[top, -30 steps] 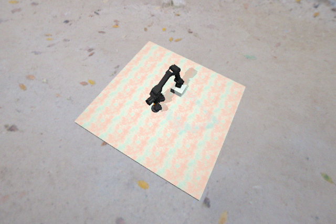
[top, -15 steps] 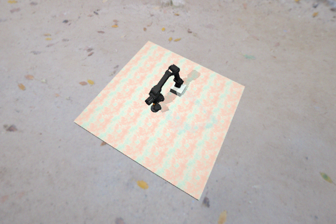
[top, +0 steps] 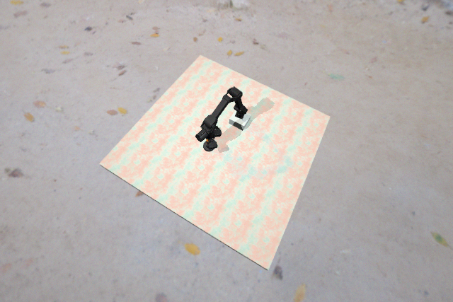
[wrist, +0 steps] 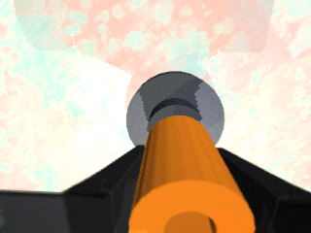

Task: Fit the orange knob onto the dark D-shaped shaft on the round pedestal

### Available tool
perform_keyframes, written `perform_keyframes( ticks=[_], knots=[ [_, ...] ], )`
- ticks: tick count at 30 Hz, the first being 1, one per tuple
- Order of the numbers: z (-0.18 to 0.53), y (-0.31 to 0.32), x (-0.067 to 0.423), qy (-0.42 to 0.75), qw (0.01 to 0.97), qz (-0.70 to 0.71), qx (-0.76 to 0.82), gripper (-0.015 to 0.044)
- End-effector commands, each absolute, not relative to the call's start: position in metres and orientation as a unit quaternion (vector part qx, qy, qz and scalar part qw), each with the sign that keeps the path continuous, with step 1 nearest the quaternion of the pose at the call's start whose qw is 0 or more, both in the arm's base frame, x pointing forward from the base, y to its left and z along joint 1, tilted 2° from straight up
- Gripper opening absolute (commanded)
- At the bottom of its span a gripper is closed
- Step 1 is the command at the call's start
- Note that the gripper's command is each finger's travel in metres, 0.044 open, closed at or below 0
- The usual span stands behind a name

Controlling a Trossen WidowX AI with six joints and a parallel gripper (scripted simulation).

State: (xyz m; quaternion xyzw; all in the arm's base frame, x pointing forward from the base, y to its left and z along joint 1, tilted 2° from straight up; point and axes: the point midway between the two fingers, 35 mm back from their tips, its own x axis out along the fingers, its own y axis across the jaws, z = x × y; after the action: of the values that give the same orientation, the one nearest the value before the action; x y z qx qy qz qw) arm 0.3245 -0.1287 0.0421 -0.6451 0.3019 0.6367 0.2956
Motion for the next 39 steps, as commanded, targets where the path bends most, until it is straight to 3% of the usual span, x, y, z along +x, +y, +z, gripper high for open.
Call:
perform_keyframes(
  ticks=[1,9,39],
  knots=[
    [0.0457,-0.1292,0.3250,0.301,0.293,0.637,-0.646,0.0000],
    [0.0429,-0.1286,0.3241,0.233,0.224,0.665,-0.673,0.0000],
    [0.0399,-0.1286,0.3234,0.233,0.224,0.665,-0.673,0.0000]
  ],
)
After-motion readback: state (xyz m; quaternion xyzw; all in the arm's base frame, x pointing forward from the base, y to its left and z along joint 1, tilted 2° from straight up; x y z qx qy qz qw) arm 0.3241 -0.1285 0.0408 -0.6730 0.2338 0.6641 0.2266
